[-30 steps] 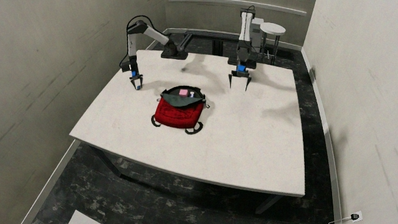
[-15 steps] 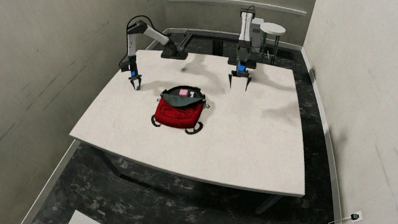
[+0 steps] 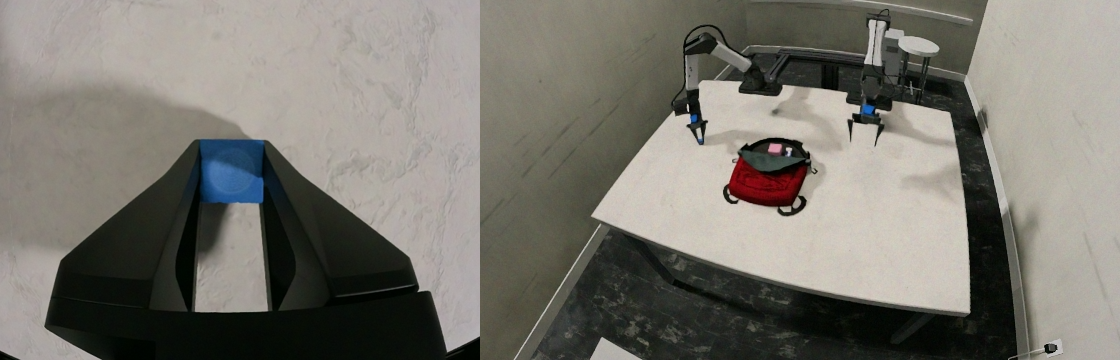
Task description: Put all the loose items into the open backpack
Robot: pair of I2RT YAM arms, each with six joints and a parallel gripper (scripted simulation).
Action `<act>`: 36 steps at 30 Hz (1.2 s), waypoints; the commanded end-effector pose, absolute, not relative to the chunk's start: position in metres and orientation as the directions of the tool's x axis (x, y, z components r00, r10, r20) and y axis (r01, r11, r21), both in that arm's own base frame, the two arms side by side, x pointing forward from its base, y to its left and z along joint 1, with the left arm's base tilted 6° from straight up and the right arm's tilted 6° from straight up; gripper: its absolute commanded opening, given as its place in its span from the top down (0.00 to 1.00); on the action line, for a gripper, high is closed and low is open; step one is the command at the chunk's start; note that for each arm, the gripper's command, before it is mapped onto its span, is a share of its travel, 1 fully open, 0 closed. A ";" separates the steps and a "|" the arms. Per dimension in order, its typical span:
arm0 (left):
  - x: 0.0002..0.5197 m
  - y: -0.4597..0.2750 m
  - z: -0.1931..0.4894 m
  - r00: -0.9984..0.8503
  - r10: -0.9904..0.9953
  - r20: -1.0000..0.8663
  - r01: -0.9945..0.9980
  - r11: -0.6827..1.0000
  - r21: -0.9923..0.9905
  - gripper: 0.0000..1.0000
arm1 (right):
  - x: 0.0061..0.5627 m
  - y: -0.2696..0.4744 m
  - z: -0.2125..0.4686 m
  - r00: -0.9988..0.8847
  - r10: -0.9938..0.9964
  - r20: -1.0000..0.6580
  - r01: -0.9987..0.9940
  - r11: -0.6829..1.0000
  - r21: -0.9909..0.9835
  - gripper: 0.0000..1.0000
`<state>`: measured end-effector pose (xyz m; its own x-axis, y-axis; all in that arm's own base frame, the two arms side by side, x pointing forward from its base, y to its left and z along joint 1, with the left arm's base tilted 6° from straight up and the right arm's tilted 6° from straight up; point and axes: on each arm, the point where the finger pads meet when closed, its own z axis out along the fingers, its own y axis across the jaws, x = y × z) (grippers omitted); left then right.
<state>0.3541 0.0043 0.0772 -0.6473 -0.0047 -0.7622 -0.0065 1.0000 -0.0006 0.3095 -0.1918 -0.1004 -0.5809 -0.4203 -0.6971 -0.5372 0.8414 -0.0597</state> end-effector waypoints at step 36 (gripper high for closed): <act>0.357 0.002 0.083 -0.634 0.001 -0.773 0.001 1.000 0.000 0.10 | 0.305 -0.205 0.001 -0.555 -0.445 -0.703 -0.530 0.840 -0.115 0.85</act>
